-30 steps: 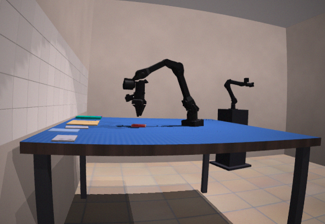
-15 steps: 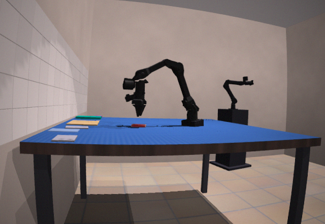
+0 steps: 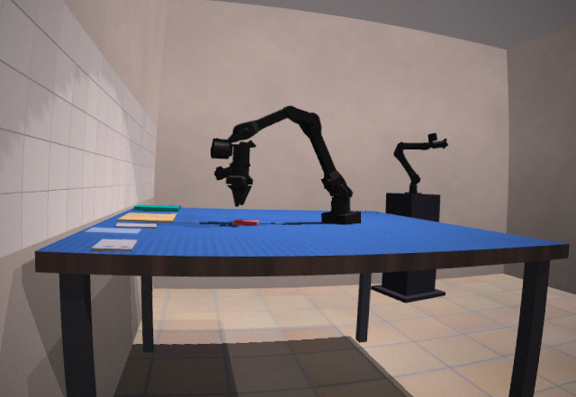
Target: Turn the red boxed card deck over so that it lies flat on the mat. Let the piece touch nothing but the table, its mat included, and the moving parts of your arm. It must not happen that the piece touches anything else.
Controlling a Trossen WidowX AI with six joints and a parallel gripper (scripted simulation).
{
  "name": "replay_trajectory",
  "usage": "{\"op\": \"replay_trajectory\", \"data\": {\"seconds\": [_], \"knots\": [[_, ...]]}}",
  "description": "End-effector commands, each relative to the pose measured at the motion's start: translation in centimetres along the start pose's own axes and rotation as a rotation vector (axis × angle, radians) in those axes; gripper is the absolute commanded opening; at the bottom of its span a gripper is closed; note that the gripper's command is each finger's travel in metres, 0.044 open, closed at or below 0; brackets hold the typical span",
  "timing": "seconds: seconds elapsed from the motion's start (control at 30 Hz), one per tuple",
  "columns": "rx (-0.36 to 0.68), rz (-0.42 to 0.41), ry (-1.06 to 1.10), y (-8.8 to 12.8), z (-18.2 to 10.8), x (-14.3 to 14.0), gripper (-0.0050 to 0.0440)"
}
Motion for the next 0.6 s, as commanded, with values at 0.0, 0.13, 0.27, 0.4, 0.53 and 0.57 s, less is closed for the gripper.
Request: {"op": "replay_trajectory", "data": {"seconds": [0.0, 0.13, 0.27, 0.4, 0.53, 0.57], "knots": [[-0.014, 0.012, 0.002, 0.71, 1.45, 0.14, 0.0343], [-0.014, 0.011, 0.006, 0.70, 1.37, 0.29, 0.0343], [-0.015, 0.010, 0.004, 0.70, 1.37, 0.29, 0.0343], [-0.017, 0.012, 0.004, 0.79, 1.37, 0.29, 0.0343], [-0.019, 0.012, 0.004, 0.83, 1.38, 0.30, 0.0343], [-0.019, 0.012, 0.004, 0.83, 1.38, 0.30, 0.0343]]}}
Point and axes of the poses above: the point midway between the two fingers, 35 mm back from their tips, its own y axis back along the fingers, its own x axis across the jaws, z = x × y, the point moved 7 cm from there along y, back along the fingers, and after that the axes turned 2 degrees about -y, right-handed, at the moved point
